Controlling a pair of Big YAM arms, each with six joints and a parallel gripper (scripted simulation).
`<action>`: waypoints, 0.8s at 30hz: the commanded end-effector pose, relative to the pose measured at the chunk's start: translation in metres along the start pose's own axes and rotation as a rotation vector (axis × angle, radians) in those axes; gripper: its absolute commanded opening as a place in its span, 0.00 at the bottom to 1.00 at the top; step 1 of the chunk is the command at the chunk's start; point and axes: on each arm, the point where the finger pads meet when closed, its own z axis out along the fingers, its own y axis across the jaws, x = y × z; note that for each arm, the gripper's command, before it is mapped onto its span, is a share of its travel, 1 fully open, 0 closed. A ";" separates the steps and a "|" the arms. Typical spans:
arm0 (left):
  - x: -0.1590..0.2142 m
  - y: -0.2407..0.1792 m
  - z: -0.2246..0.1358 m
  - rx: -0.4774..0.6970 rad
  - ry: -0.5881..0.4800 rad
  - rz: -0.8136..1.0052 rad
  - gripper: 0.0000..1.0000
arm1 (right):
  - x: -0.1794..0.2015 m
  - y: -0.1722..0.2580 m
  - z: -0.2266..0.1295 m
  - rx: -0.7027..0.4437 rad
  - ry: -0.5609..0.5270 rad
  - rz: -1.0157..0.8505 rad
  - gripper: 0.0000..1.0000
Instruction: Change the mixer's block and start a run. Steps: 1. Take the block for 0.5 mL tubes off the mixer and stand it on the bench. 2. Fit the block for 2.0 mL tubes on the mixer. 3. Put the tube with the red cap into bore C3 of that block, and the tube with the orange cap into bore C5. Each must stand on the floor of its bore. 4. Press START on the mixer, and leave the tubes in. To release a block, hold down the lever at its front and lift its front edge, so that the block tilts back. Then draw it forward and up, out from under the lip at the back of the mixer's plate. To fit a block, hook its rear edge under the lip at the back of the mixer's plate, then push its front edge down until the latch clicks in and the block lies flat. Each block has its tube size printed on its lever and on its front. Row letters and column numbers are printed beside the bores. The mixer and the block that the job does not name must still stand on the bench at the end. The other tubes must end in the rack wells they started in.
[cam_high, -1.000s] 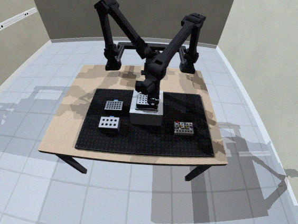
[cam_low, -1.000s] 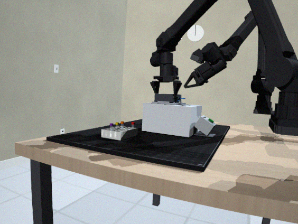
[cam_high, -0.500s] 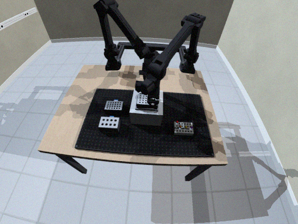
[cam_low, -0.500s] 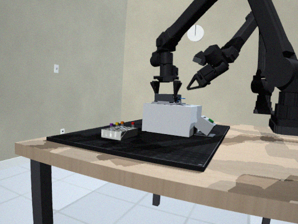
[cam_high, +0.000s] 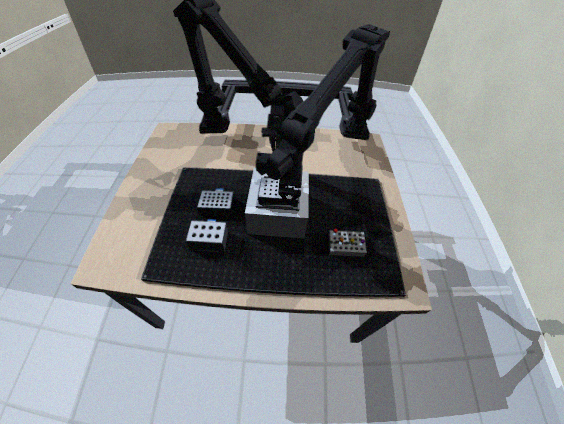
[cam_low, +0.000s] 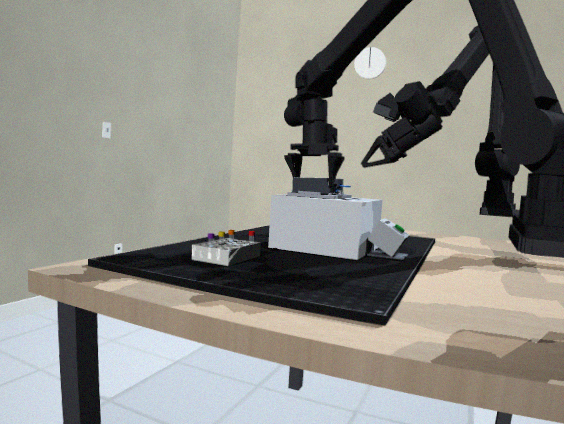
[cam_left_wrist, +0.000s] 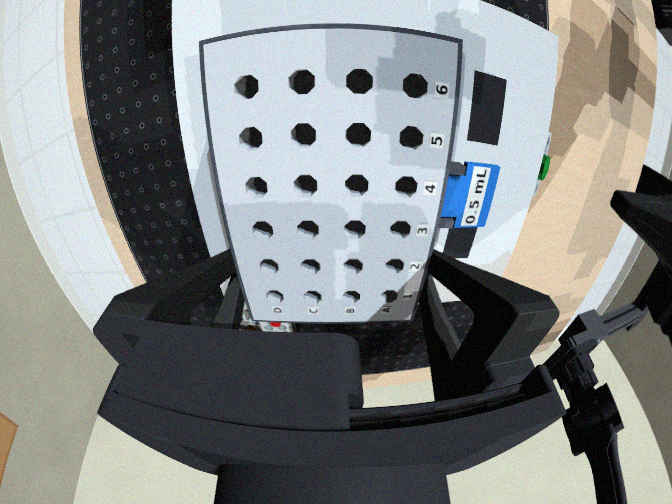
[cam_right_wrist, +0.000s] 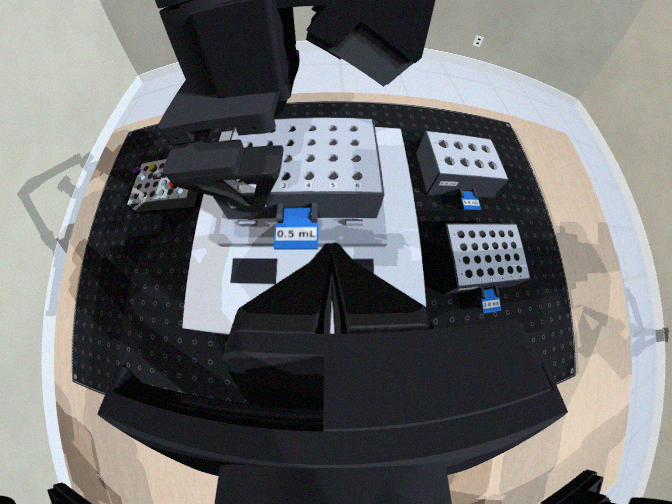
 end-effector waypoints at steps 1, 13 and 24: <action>0.004 0.005 -0.015 -0.025 -0.014 -0.023 0.00 | 0.004 -0.001 -0.012 -0.009 -0.002 0.008 0.00; 0.004 0.005 -0.015 -0.026 -0.014 -0.022 0.00 | 0.001 -0.003 -0.026 -0.020 -0.011 0.024 0.00; 0.006 0.001 -0.015 -0.009 -0.003 -0.020 0.00 | 0.000 -0.008 -0.048 -0.033 -0.024 0.039 0.00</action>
